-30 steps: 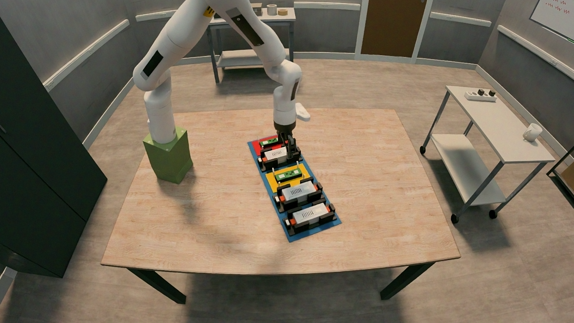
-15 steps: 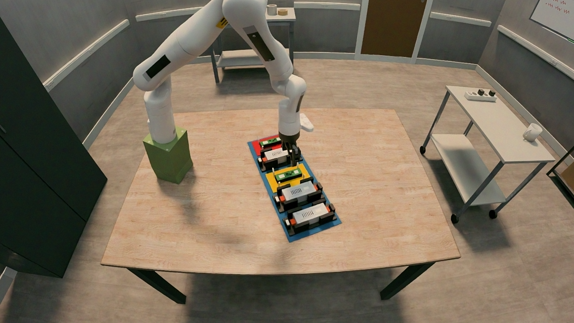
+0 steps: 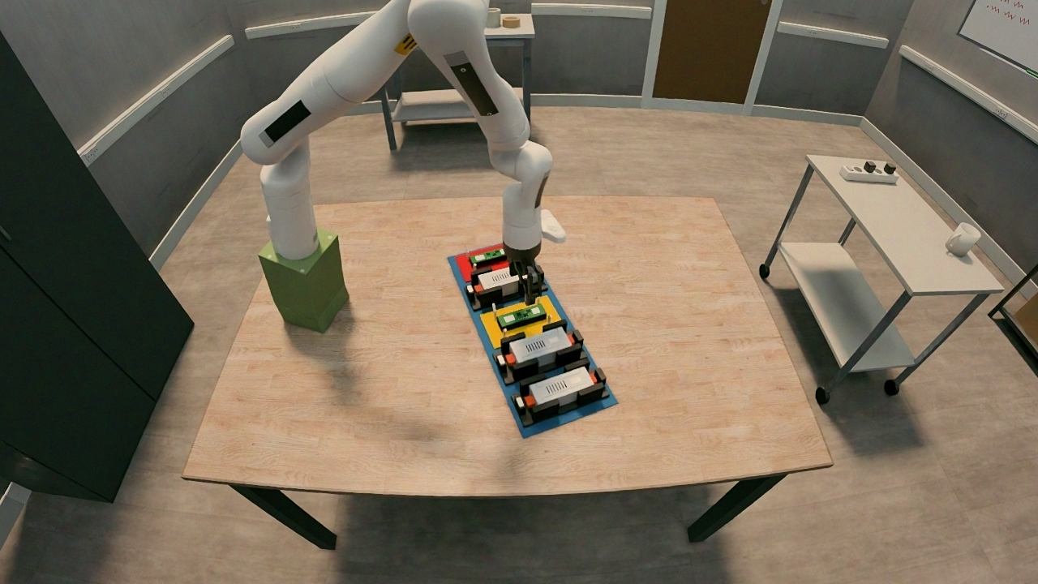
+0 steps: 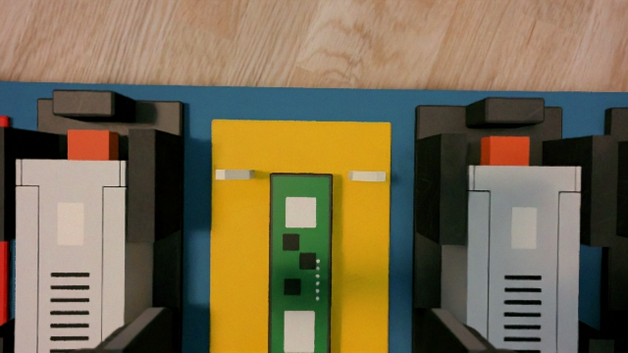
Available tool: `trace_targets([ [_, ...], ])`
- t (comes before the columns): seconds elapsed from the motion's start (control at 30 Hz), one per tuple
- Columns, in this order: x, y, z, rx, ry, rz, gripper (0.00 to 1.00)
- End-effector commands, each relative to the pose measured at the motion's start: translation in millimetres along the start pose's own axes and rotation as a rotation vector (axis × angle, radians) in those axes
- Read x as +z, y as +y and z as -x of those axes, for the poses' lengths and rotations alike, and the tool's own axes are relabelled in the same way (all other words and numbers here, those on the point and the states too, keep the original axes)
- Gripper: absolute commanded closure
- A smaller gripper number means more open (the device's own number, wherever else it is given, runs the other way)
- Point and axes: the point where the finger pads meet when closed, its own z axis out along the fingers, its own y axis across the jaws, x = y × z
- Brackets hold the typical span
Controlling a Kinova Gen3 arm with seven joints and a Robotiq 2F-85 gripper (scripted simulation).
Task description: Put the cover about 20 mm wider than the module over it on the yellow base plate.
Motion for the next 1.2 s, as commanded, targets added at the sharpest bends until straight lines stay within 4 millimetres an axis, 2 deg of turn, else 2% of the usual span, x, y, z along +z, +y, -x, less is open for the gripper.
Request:
trace_targets([
  [0.0,1,0,-1,0.000,0.002,0.001,0.00],
  [0.3,19,0,-1,0.000,0.002,0.001,0.00],
  [0.53,19,0,-1,0.000,0.002,0.001,0.00],
  [0.87,39,0,-1,0.000,0.002,0.001,0.00],
  [1.17,41,0,-1,0.000,0.002,0.001,0.00],
])
